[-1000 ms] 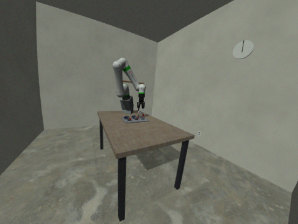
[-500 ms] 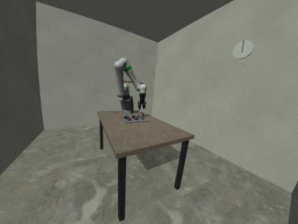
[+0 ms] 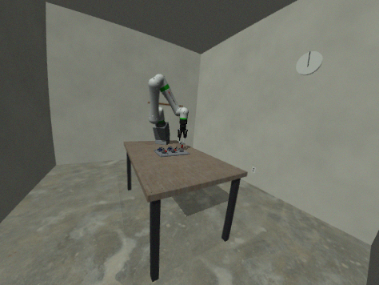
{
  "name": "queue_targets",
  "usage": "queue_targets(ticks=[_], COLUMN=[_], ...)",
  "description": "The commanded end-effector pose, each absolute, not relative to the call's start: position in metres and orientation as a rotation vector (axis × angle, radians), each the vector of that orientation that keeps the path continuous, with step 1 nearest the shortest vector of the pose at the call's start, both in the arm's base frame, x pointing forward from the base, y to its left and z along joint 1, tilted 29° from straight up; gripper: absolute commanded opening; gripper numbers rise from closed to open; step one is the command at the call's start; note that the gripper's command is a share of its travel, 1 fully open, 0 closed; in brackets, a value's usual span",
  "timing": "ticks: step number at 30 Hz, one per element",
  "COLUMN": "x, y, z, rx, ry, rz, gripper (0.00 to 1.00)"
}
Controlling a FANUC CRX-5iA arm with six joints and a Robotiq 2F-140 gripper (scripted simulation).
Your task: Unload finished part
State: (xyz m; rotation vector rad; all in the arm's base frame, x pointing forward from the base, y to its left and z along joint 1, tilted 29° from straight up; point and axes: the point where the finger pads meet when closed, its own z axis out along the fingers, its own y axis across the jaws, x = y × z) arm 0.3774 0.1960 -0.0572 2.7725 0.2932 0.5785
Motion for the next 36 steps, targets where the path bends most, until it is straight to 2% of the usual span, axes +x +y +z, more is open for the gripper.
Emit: queue_targets(ticks=[1, 36], x=[0.377, 0.368], y=[0.202, 0.259], z=[-0.059, -0.078], rx=[2.773, 2.773], ry=[0.293, 0.293], rz=[0.579, 0.579], gripper=[0.0, 0.0])
